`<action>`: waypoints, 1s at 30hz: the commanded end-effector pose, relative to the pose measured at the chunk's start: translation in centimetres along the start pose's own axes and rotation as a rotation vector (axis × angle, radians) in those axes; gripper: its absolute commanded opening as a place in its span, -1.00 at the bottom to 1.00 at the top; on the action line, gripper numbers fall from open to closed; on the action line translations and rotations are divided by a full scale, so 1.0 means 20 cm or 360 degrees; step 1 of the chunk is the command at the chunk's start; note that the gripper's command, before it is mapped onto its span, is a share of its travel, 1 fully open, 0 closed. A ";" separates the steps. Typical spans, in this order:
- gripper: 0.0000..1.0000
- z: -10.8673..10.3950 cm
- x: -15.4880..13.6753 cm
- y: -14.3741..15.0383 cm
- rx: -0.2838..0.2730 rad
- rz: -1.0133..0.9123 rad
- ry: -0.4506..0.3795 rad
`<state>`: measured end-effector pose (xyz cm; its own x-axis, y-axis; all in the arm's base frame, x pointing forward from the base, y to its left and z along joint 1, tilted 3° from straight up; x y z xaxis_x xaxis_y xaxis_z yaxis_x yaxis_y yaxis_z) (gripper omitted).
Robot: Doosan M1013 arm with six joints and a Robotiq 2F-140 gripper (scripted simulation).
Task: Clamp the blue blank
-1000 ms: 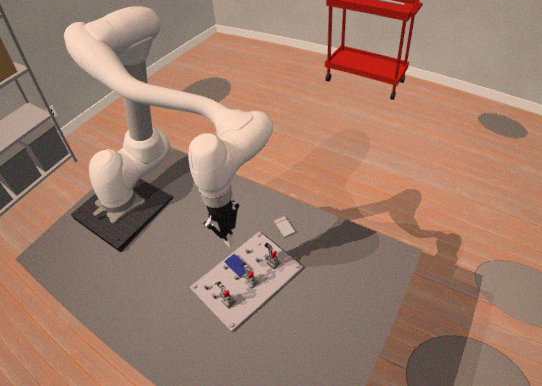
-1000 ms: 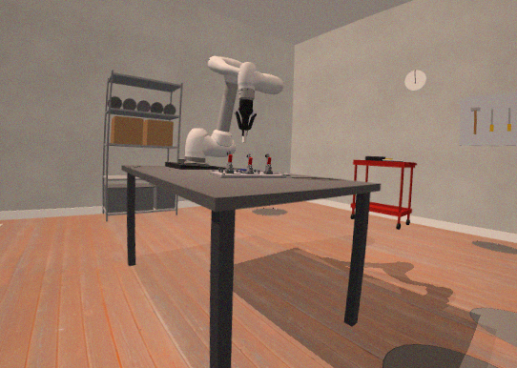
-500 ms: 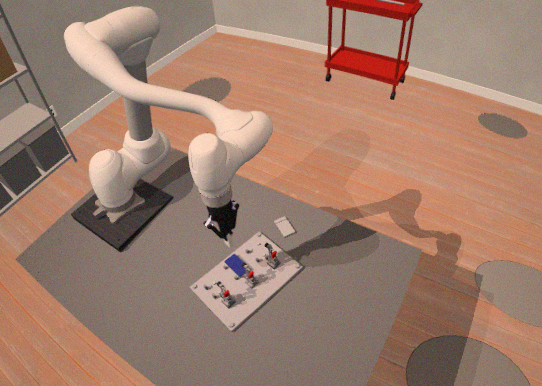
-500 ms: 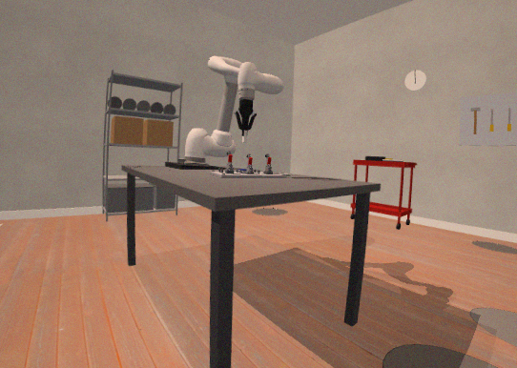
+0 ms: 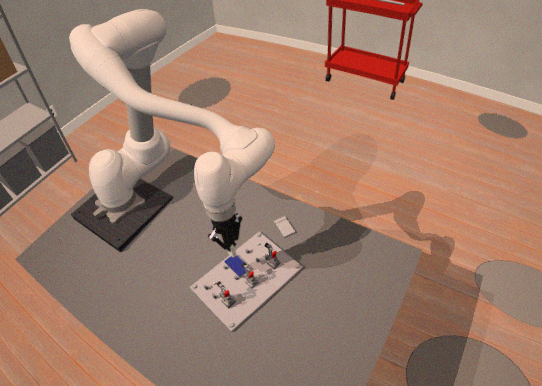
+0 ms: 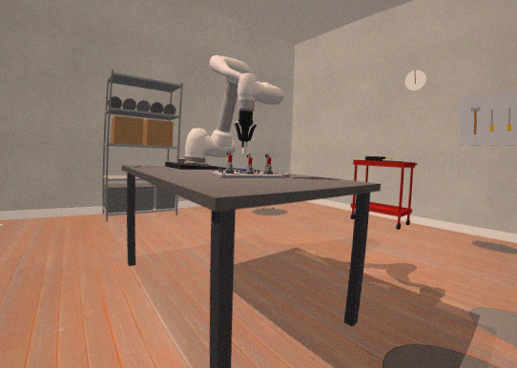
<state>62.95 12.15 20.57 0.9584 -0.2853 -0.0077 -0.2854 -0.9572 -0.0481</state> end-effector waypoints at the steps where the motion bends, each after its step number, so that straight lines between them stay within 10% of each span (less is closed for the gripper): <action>1: -1.00 0.21 -0.01 -0.01 0.0004 0.0005 -0.0010; 30: -1.00 0.28 -0.38 0.05 0.0004 0.0005 -0.0010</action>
<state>56.72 13.28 15.00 0.9591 -0.2826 -0.0145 -0.2830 -0.9580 -0.0459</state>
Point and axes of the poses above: the point where the finger pads meet when closed, its own z axis out along the fingers, its own y axis across the jaws, x = y × z, the point moved 7 cm from there along -z, back along the fingers, and after that the axes turned 14 degrees about z, right-handed, at the moved point
